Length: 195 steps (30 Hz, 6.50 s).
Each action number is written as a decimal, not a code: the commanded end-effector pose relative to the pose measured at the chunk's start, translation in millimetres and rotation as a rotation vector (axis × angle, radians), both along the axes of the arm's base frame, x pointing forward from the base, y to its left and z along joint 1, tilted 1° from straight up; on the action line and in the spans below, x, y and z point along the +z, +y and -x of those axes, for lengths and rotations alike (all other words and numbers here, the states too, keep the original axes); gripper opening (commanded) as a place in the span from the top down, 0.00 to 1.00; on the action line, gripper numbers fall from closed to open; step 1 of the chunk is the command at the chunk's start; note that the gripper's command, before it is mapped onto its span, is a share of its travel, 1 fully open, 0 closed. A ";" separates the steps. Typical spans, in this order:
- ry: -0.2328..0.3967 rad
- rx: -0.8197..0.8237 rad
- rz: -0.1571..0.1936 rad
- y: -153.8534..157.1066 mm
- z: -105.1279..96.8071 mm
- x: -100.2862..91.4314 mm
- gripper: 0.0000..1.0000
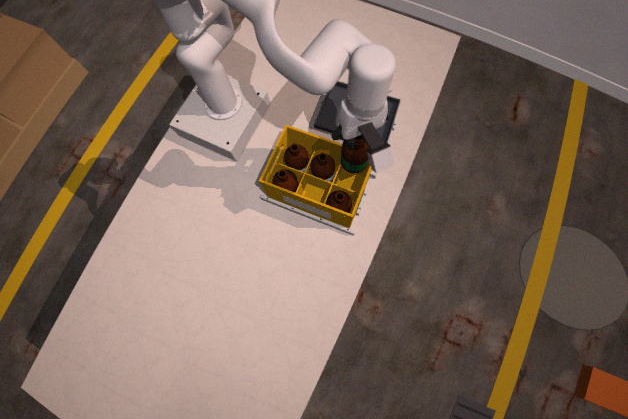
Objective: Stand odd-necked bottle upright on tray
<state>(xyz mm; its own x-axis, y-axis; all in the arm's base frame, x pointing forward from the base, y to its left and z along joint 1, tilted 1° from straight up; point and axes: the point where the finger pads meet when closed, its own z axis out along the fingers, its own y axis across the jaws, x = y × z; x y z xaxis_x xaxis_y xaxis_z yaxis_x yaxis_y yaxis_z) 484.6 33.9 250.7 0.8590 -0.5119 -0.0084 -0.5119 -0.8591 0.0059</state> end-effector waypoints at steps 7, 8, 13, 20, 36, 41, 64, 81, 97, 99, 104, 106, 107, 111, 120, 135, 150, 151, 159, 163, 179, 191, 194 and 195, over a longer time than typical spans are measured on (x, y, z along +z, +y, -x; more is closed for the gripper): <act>-0.005 0.000 0.000 7.4 3.0 2.1 1.00; -0.005 0.000 0.000 8.4 3.6 2.1 1.00; -0.005 0.000 0.000 11.5 5.3 2.1 1.00; -0.005 0.000 0.000 20.1 9.9 2.3 1.00; -0.006 0.000 0.000 42.0 21.6 2.8 1.00; -0.007 0.000 0.000 51.2 26.5 3.0 1.00; -0.008 0.000 0.000 89.8 47.3 3.9 1.00; -0.010 0.000 -0.001 121.8 64.5 4.6 1.00; -0.011 0.000 -0.001 150.3 79.8 5.3 1.00; -0.011 0.000 -0.001 154.2 81.9 5.4 1.00; -0.012 0.000 -0.001 163.4 86.9 5.6 1.00; -0.012 0.000 -0.002 167.0 88.8 5.6 1.00; -0.012 0.000 -0.002 168.7 89.7 5.7 1.00; -0.012 0.000 -0.002 173.8 92.5 5.8 1.00; -0.013 0.000 -0.002 186.2 99.2 6.1 1.00; -0.013 0.000 -0.003 202.4 107.9 6.4 1.00; -0.014 0.000 -0.003 213.1 113.6 6.7 1.00; -0.014 0.000 -0.003 213.7 113.9 6.7 1.00; -0.014 0.000 -0.003 217.3 115.9 6.8 1.00; -0.014 0.000 -0.003 218.0 116.2 6.8 1.00; -0.014 0.000 -0.003 220.0 117.3 6.8 1.00; -0.014 0.000 -0.003 220.0 117.3 6.8 1.00; -0.014 0.000 -0.003 220.0 117.3 6.8 1.00; -0.014 0.000 -0.003 220.0 117.3 6.8 1.00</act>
<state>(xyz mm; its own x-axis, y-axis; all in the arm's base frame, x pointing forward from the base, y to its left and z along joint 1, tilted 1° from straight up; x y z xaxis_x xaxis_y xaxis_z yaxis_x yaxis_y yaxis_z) 366.5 253.4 255.8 0.8590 -0.5119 0.0000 -0.5119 -0.8590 0.0001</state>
